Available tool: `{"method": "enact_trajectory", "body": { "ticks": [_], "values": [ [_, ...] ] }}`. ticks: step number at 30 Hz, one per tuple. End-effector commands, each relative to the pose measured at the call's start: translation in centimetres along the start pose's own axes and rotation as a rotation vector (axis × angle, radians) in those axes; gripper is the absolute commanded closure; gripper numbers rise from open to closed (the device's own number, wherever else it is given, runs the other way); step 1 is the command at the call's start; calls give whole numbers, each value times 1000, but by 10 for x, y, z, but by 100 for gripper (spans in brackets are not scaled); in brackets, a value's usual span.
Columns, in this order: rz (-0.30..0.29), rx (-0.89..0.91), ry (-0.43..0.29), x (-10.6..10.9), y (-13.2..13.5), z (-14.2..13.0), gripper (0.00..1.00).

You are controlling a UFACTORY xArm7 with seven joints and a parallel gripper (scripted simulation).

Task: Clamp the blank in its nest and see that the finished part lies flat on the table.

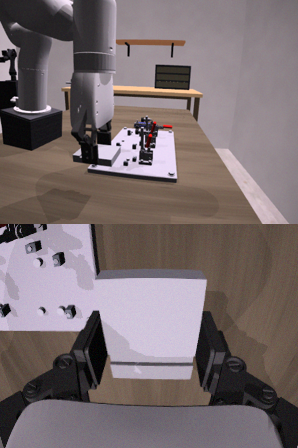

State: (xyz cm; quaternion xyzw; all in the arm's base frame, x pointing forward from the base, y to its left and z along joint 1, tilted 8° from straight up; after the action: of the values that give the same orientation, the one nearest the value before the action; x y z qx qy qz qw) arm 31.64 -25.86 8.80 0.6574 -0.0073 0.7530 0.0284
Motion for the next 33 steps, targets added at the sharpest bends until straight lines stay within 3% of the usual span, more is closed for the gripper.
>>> {"method": "enact_trajectory", "body": {
  "ticks": [1, 21, 33],
  "values": [
    [-3, 1, 3, -5, 1, 1, 100],
    [-3, 1, 3, -70, 2, 1, 100],
    [-3, 1, 3, -78, 2, 1, 100]
  ]
}}
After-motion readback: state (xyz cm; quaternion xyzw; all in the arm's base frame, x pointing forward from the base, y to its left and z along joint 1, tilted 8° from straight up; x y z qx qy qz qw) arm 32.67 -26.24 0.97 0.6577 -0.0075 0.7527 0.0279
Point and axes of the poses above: the point where the finger pads meet when closed, its own x axis back along the fingers, its own y axis across the jaws, z = x × y, the point moved 5 cm from there along x, back along the fingers, and after that the axes turned 6 degrees about x, right-handed, at the moved point
